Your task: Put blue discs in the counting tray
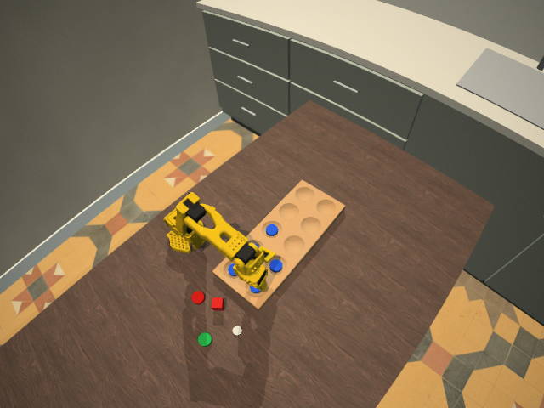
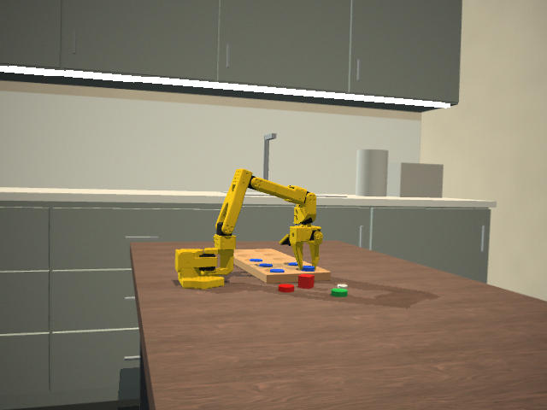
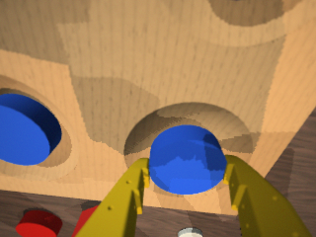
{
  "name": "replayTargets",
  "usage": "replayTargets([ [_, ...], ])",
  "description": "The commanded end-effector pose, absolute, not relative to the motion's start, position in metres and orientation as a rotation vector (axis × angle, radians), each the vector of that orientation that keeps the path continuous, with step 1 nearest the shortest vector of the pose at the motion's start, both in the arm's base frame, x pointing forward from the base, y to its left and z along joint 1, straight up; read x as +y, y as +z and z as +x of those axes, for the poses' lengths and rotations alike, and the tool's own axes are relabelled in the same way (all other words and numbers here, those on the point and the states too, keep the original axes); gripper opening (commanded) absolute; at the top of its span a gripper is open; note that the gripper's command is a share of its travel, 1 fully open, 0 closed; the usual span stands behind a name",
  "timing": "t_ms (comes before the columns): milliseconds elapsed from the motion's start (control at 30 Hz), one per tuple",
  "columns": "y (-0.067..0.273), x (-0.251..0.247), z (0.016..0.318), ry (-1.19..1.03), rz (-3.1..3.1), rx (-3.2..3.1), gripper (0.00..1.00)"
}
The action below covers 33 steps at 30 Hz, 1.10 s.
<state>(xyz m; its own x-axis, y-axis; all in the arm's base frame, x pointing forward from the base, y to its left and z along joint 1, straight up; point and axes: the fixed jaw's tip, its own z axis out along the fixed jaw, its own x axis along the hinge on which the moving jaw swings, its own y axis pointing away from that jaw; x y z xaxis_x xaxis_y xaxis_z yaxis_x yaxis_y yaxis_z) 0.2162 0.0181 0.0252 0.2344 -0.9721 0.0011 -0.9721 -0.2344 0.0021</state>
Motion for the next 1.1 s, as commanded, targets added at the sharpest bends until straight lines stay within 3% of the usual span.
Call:
replayTargets([
  [0, 0.0369, 0.0199, 0.2249, 0.081, 2.506, -1.972, 0.0],
  [867, 0.037, 0.0199, 0.2252, 0.079, 2.505, -1.971, 0.0],
  [1067, 0.037, 0.0199, 0.2252, 0.079, 2.505, -1.971, 0.12],
])
